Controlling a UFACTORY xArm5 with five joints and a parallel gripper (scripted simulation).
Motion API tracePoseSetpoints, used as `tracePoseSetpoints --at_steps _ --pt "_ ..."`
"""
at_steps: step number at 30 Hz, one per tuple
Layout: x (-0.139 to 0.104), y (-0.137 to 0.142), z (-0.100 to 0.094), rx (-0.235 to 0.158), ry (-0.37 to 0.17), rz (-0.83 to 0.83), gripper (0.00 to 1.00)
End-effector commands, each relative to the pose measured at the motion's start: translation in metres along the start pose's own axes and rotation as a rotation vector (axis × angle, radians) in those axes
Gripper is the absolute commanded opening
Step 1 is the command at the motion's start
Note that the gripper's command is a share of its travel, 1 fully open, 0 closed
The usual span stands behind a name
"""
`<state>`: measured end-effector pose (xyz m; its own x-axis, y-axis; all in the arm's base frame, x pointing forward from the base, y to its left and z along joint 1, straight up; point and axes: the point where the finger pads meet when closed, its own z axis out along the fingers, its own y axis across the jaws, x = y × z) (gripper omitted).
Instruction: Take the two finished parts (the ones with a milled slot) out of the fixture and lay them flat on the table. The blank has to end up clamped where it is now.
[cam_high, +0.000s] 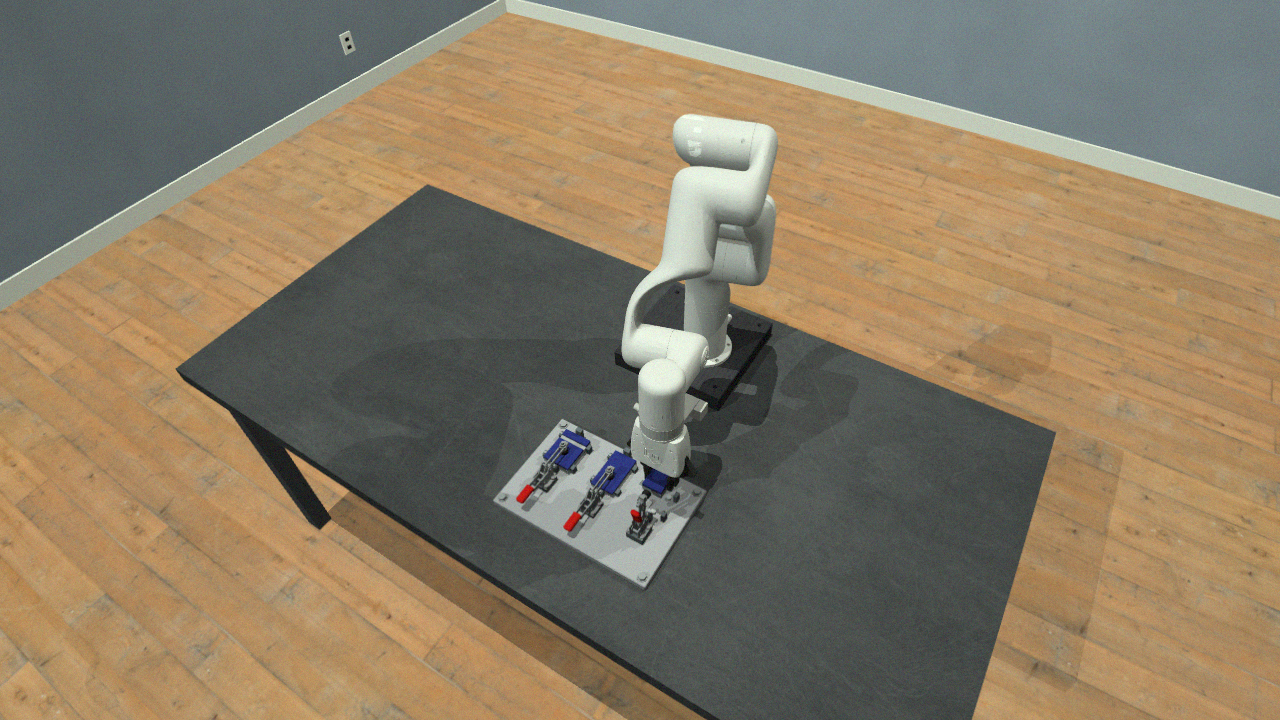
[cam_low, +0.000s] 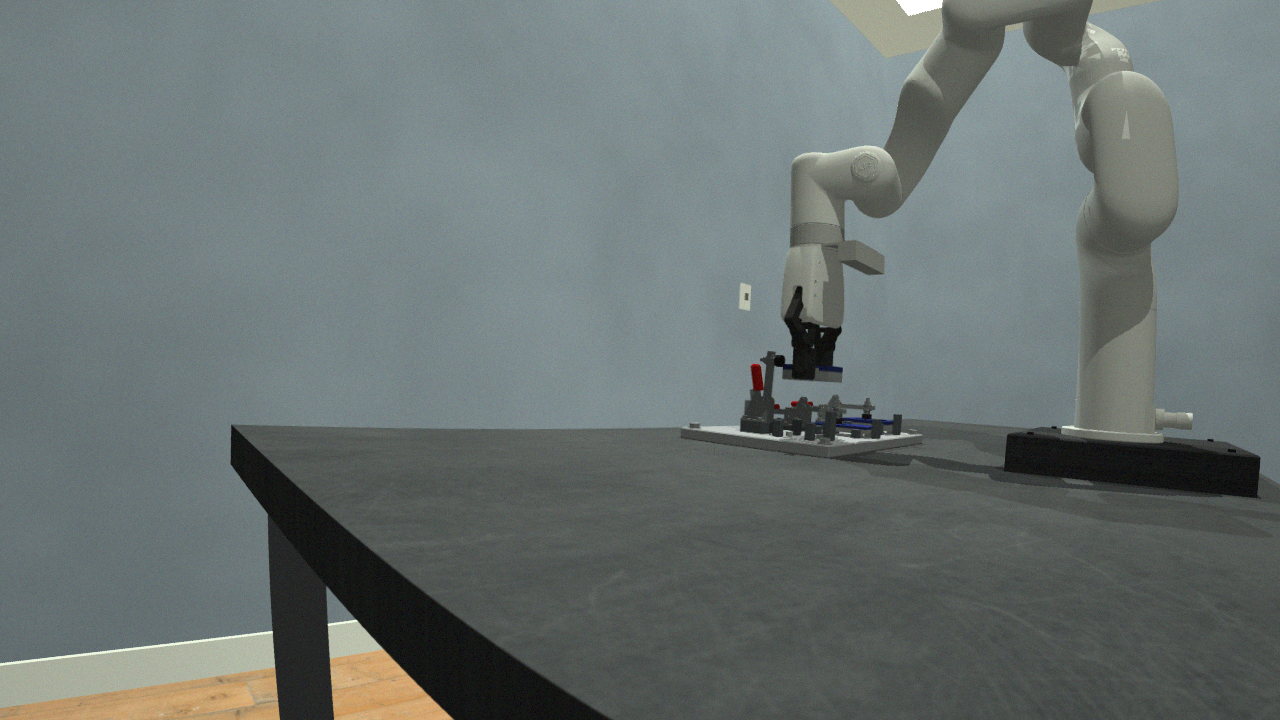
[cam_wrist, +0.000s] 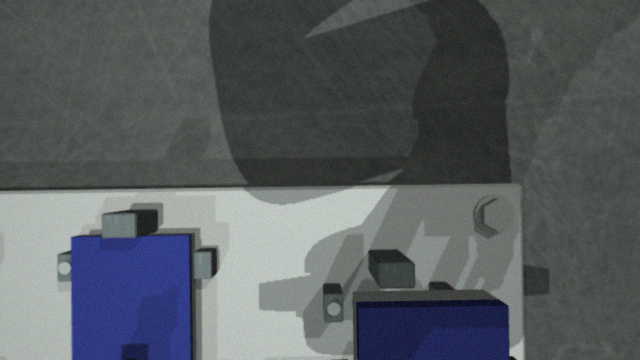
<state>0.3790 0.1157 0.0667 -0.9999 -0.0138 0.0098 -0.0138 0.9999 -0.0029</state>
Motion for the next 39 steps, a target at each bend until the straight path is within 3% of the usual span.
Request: tracePoseSetpoints --at_steps 1,39 --pt "-0.001 0.000 -0.001 -0.001 -0.004 0.000 0.00" --pt "-0.001 0.011 -0.001 -0.001 -0.004 0.000 0.00"
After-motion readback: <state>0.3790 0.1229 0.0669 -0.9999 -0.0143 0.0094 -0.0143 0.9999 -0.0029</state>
